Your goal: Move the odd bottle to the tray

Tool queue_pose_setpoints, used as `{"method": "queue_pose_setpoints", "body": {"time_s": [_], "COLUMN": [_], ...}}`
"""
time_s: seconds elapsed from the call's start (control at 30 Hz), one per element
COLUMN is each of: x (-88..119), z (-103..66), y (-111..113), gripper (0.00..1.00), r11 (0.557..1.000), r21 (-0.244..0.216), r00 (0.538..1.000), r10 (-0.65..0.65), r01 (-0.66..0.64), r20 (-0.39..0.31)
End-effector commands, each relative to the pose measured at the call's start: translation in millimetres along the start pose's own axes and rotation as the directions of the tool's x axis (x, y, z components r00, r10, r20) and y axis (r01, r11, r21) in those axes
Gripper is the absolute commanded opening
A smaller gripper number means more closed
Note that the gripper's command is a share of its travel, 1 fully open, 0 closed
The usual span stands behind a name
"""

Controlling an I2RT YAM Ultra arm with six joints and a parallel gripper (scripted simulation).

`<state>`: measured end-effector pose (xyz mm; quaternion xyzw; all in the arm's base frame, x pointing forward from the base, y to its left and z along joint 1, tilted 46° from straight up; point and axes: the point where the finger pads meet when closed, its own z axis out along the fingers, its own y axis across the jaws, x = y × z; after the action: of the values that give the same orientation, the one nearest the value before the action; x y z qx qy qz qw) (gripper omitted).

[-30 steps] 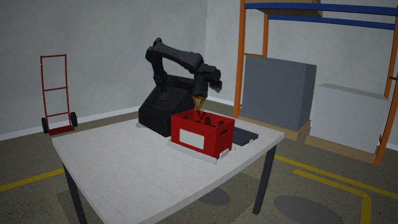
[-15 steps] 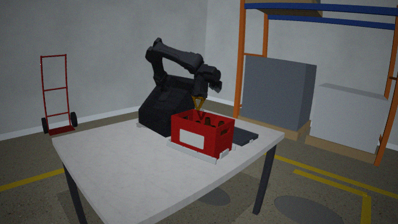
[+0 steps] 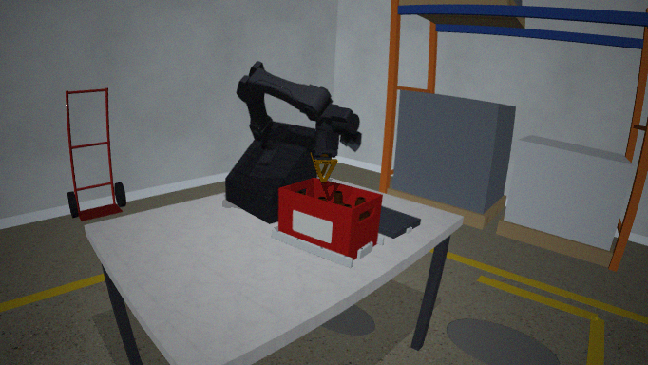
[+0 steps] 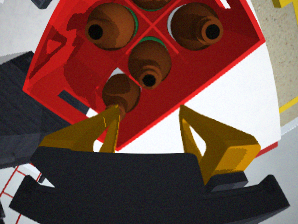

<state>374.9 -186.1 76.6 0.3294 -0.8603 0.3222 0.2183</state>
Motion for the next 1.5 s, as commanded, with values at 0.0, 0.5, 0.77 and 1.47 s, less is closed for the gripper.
{"method": "queue_pose_setpoints", "body": {"time_s": [0.0, 0.5, 0.77, 1.47], "x": [-7, -7, -7, -6], "z": [-17.9, -17.9, -17.9, -4.0], "y": [-6, -6, -6, 1], "gripper": [0.61, 0.61, 0.61, 0.61], "r11": [0.999, 0.999, 0.999, 1.000], "r21": [0.038, 0.038, 0.038, 0.024], "r00": [0.999, 0.999, 0.999, 1.000], "r10": [0.008, 0.008, 0.008, -0.011], "r01": [-0.009, -0.009, -0.009, 0.010], "r20": [0.040, 0.040, 0.040, 0.025]}}
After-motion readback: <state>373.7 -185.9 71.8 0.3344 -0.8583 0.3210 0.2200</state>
